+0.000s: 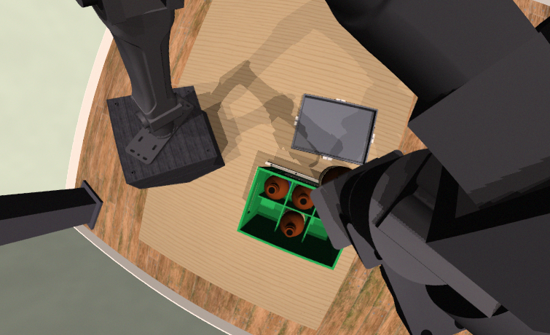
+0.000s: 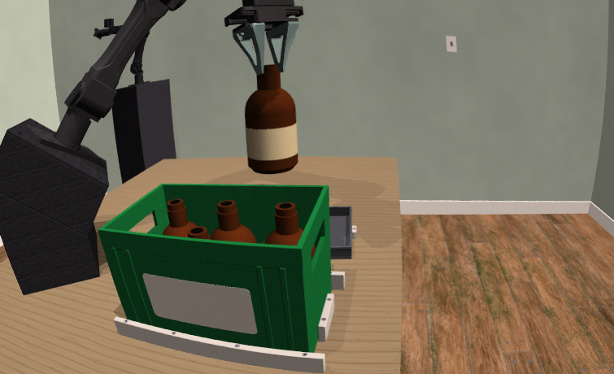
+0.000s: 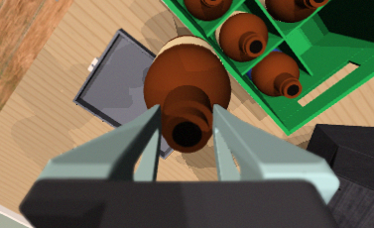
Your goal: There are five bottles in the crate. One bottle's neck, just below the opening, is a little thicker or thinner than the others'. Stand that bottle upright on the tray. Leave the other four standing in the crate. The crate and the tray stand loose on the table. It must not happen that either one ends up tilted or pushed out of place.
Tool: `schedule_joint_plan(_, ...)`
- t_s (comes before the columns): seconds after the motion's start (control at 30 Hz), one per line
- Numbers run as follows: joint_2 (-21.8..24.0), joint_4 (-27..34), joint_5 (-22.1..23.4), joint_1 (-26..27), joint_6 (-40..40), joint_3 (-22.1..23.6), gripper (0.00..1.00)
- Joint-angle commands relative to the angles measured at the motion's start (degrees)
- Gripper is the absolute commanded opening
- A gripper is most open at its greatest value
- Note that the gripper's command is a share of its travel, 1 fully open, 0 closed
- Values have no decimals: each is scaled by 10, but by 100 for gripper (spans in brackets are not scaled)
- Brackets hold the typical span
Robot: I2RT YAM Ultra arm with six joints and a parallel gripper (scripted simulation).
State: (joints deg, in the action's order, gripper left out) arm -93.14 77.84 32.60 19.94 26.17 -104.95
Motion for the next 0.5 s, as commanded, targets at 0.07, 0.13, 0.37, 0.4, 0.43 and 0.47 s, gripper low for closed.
schedule_joint_plan(0.07,48,-11,-20,-22,38,2,0)
schedule_joint_plan(0.13,55,-11,-26,-32,48,18,0)
schedule_joint_plan(0.37,79,-7,-39,-62,79,12,0)
schedule_joint_plan(0.4,79,-7,-39,-62,79,12,0)
schedule_joint_plan(0.43,82,-11,-44,-57,85,14,0)
schedule_joint_plan(0.47,85,-10,-45,-70,89,20,0)
